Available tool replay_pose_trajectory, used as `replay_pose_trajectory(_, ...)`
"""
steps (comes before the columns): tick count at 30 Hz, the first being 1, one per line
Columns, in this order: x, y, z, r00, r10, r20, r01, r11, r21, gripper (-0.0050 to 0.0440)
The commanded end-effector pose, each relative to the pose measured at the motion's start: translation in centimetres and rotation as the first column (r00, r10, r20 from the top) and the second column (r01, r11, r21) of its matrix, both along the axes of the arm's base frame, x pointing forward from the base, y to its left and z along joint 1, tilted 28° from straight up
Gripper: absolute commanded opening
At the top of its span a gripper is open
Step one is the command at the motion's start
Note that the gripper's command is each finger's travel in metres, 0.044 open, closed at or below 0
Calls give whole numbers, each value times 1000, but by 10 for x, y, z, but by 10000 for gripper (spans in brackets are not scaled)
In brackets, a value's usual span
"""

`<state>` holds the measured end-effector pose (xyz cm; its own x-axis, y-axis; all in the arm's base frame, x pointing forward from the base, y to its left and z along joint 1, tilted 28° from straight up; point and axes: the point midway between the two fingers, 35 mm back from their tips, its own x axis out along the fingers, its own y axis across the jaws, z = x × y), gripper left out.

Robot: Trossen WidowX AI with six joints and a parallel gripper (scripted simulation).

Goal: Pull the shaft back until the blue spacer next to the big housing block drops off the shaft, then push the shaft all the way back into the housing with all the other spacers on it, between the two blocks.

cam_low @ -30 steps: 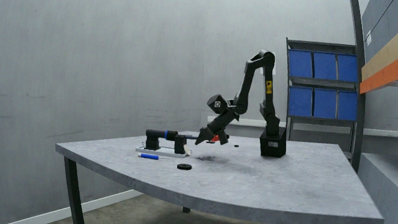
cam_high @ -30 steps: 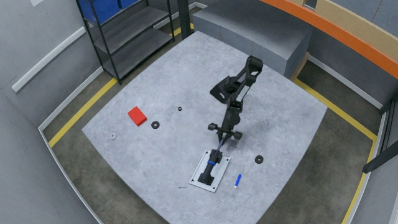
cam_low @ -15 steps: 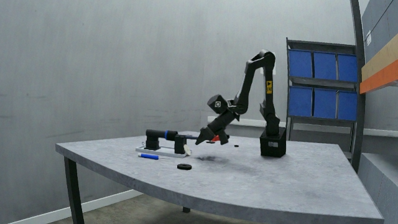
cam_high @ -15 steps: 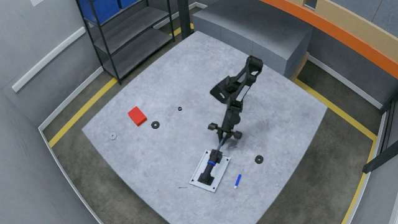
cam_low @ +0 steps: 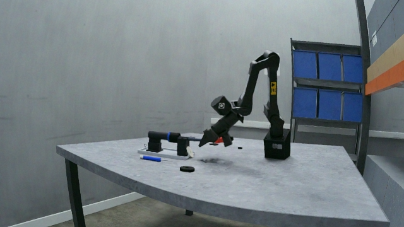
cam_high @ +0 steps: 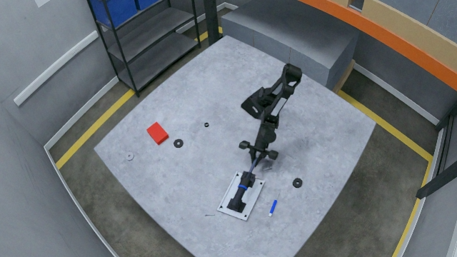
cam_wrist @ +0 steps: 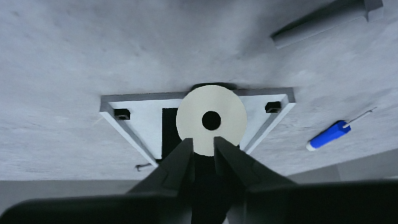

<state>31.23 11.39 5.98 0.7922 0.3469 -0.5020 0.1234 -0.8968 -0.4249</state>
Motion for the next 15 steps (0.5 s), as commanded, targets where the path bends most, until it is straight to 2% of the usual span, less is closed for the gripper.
replay_pose_trajectory(1, 1, 0, 7, 1000, -5, 24, 4, 1000, 6, -50)
replay_pose_trajectory(15, -1, 0, 7, 1000, -4, 23, 4, 1000, 6, -50)
